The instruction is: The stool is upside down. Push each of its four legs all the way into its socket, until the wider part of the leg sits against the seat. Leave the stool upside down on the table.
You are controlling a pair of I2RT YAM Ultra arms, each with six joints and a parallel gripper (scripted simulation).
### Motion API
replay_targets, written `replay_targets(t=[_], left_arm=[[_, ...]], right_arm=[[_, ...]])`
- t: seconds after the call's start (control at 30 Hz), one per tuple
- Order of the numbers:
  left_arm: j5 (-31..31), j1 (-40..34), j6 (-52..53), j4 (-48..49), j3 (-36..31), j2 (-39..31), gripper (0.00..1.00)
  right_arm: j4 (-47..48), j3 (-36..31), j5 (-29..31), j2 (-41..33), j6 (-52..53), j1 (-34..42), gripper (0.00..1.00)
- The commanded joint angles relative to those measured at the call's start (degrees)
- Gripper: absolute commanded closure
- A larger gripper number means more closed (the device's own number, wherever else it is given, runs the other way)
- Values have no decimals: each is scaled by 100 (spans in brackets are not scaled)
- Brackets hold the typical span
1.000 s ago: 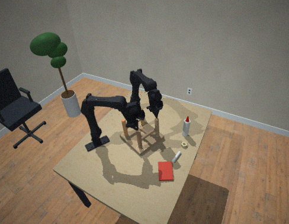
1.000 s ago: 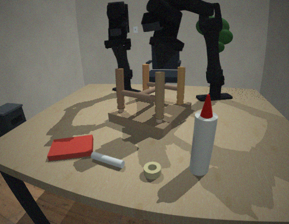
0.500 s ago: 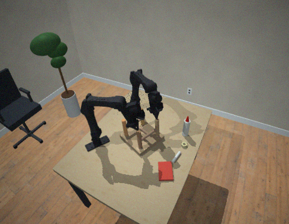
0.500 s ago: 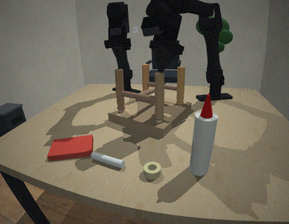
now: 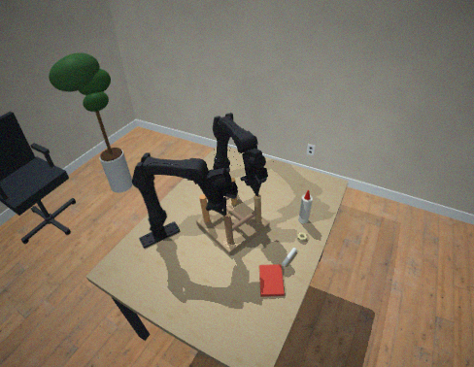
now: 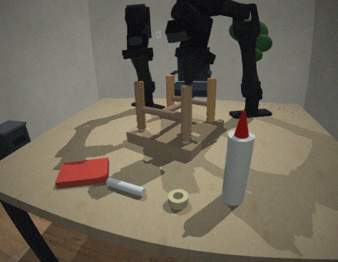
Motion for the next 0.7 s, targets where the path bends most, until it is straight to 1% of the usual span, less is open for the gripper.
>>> replay_targets(t=[0.0,0.07,0.2,0.47,0.5,0.53,0.57,0.67], left_arm=[[10,1,-5,-309,-195,156,100],[13,1,-6,-391,-216,191,100],[21,1,-7,-551,-276,253,100],[29,1,-9,-829,-325,353,100],[-29,4,-23,96,134,-114,100],[-13,10,-25,41,156,-111,100],[-10,1,-5,-66,-108,121,100],[-3,0,-5,-187,-146,175,100]], right_arm=[[-139,-109,-4,119,-2,-2,100],[-33,-275,-2,128,-1,-1,100],[-336,-244,1,219,4,2,100],[-549,-321,1,339,7,6,100],[-74,98,16,26,-14,-10,100],[-46,85,-25,-87,-15,-28,100],[-228,-109,21,181,-2,-3,100],[-302,-170,12,222,-2,-2,100]])
